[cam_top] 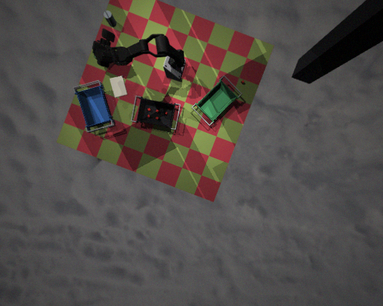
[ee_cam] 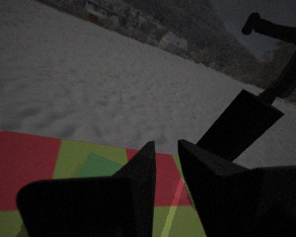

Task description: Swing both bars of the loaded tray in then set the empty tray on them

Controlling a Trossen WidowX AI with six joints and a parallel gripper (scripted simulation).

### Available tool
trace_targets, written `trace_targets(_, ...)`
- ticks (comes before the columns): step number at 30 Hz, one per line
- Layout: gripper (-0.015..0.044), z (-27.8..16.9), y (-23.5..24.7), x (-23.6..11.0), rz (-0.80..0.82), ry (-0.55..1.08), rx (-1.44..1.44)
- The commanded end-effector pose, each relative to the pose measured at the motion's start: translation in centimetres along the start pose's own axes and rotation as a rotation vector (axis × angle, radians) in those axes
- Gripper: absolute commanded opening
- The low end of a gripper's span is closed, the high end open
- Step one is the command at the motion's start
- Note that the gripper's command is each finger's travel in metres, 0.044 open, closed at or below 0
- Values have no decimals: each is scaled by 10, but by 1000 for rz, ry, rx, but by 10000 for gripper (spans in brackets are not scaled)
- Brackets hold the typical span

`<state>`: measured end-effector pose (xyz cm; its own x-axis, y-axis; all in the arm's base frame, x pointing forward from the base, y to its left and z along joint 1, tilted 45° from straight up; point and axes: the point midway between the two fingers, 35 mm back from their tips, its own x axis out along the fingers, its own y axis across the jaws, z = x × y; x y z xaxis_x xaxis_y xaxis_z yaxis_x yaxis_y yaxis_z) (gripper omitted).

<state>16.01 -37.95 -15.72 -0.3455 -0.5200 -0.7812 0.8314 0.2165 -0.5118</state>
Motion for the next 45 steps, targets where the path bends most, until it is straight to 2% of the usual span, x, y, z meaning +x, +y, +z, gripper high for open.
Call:
trace_targets(1,81,-5,76,-20,269,106,-362)
trace_targets(15,81,-39,181,-114,813,262,-947)
trace_targets(30,81,-86,232,-259,1428,367,-1318)
trace_targets(45,81,-95,237,-259,1437,368,-1321)
